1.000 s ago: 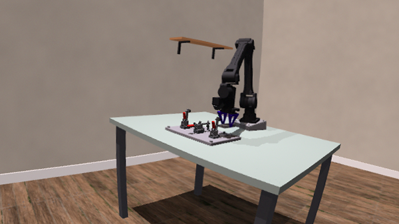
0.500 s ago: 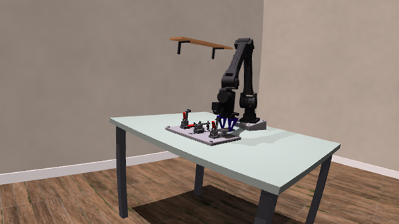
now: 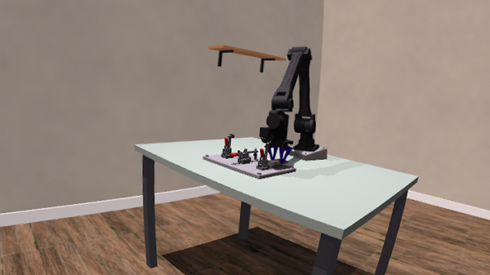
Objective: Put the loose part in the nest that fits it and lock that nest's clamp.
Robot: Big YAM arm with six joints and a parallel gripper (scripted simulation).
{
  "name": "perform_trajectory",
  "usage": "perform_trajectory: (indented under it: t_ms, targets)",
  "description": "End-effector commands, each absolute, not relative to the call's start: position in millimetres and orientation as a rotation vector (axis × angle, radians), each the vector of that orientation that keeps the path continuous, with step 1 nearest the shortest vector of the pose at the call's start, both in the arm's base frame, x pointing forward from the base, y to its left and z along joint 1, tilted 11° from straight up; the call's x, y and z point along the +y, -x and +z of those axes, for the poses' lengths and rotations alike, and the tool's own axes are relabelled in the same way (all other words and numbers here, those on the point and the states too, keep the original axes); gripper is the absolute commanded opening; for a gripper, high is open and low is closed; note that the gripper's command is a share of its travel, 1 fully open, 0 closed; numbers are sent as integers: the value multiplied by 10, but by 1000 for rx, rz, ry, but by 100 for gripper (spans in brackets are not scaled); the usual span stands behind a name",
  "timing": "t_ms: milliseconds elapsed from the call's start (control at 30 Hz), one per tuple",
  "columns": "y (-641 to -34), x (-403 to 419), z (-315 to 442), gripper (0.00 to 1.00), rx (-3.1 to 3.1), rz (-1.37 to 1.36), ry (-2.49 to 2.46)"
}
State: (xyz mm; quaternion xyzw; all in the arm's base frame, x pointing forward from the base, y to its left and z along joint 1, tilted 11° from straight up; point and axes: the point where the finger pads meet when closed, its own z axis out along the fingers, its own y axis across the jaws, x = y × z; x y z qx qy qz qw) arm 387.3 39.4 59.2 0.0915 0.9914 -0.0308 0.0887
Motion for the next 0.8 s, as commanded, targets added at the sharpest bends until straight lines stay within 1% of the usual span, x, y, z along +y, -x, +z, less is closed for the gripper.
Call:
perform_trajectory:
  t_ms: [0,767]
  targets:
    - [-3955,357,597,0,2935,-83,-279]
    - [-3936,355,582,0,2940,-85,-279]
